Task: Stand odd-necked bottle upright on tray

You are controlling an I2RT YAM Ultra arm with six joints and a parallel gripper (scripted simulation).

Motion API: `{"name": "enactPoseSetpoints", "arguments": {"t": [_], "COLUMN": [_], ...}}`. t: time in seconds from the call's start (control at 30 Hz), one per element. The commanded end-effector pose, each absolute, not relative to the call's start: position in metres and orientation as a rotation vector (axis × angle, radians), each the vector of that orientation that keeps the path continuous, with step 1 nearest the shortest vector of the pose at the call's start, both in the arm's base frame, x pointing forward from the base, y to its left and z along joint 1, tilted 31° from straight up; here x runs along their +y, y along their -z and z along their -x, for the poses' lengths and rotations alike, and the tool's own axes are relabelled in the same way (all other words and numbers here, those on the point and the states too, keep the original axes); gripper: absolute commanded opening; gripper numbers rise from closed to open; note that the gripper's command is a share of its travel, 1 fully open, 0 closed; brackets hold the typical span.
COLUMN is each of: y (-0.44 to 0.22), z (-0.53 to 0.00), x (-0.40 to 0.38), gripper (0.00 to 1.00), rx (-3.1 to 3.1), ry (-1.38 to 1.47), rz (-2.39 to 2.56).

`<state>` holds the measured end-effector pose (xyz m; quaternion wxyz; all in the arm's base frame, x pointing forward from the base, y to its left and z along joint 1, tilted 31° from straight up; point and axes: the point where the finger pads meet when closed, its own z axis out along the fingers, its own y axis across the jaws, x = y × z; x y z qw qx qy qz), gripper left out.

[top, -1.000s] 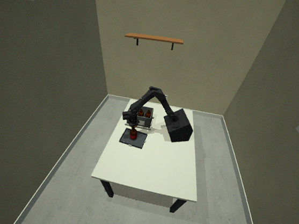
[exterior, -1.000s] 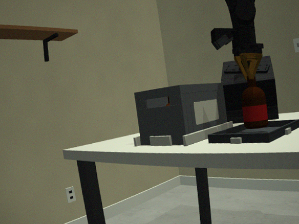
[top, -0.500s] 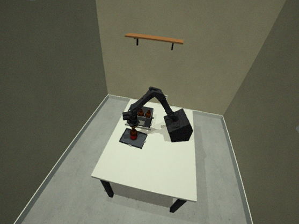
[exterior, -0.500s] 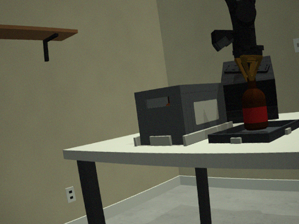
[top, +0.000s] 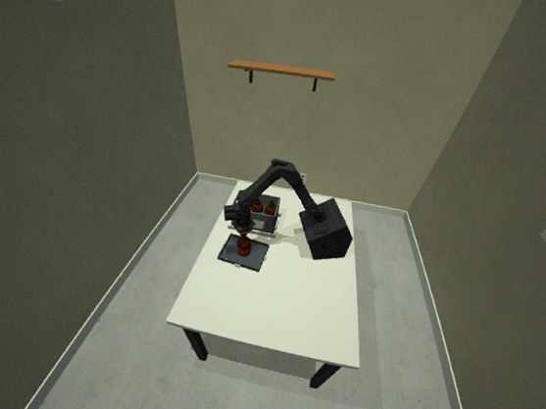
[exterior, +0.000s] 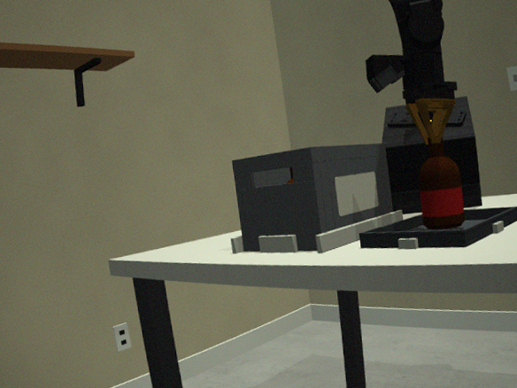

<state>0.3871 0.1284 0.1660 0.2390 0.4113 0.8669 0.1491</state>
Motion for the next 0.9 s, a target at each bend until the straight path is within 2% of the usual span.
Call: {"name": "enactPoseSetpoints", "arguments": {"t": [0.0, 0.87], "y": [-0.164, -0.166], "z": [-0.391, -0.393], "x": [0.129, 0.129], "gripper": [0.0, 0.0], "rx": [2.358, 2.345], "ry": [-0.407, -0.421], "rz": [-1.123, -1.12]}}
